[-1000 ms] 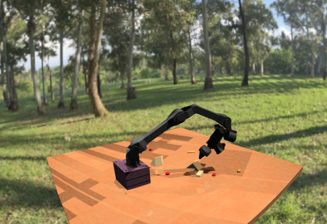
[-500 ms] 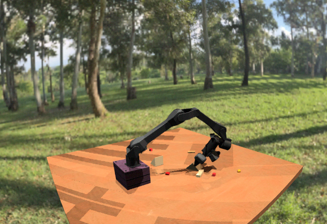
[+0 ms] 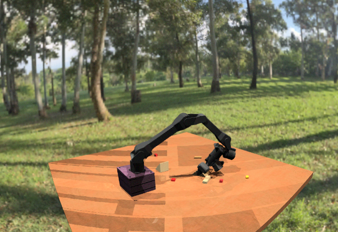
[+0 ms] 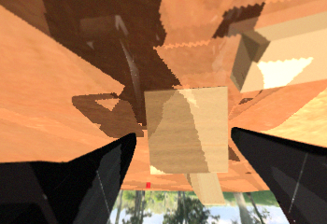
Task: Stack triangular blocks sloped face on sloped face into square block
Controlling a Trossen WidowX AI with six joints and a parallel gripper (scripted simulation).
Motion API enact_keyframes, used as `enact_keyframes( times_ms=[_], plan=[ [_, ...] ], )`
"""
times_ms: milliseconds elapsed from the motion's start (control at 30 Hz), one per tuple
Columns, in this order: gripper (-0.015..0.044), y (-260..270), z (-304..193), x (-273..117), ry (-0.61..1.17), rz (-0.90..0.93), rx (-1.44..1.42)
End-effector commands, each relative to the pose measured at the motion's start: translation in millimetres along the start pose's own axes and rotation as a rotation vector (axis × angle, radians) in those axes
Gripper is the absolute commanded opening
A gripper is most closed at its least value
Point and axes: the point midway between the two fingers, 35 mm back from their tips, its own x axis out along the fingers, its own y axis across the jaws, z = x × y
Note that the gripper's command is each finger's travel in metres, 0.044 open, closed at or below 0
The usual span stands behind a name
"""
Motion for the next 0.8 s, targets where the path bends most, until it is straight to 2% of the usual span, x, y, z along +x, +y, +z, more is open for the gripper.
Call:
enact_keyframes(
  times_ms=[0,433,667,767],
  plan=[
    [0.044,-1.0,-0.8,2.2,0.007,0.0,0.009],
    [0.044,-1.0,-0.8,2.2,0.007,0.0,0.009],
    [0.0256,-0.7,-0.3,0.9,0.002,-0.002,0.001],
    [0.0236,-0.7,-0.3,0.9,0.002,-0.002,0.001]
  ],
)
